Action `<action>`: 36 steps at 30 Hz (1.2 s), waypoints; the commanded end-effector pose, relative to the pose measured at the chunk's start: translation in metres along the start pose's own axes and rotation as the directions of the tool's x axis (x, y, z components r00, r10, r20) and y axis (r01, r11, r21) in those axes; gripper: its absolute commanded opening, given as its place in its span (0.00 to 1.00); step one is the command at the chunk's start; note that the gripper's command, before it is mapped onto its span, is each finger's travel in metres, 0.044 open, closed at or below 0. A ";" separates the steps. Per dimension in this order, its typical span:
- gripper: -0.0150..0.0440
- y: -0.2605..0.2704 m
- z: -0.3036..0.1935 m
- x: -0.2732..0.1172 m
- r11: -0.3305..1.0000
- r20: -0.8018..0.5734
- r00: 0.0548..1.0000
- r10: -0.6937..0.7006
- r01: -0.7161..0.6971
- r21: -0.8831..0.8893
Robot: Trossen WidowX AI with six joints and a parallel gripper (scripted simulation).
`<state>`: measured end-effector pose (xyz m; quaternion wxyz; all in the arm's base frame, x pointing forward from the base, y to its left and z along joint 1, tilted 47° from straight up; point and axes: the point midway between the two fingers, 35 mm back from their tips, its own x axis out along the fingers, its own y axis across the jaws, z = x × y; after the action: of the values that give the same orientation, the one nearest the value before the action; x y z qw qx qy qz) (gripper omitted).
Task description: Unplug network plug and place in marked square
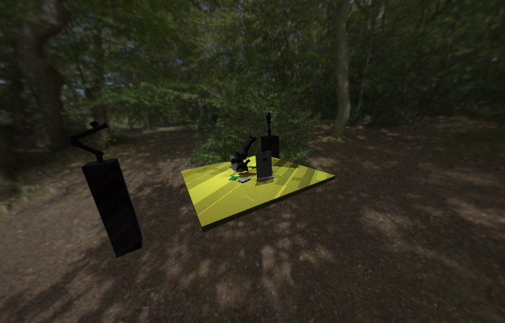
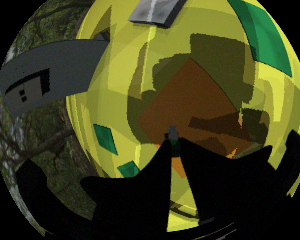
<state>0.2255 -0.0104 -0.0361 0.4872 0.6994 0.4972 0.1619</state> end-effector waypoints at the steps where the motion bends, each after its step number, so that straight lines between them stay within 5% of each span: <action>1: 0.25 -0.002 -0.002 0.004 1.000 -0.004 1.000 0.003 -0.003 0.006; 27: 0.25 -0.009 -0.002 0.014 1.000 -0.007 1.000 0.004 -0.004 0.002; 33: 0.52 -0.009 -0.002 0.014 1.000 -0.007 1.000 0.004 -0.004 0.002; 36: 0.52 -0.009 -0.002 0.014 1.000 -0.007 1.000 0.004 -0.004 0.002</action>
<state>0.2250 0.0027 -0.0466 0.4844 0.7005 0.4975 0.1647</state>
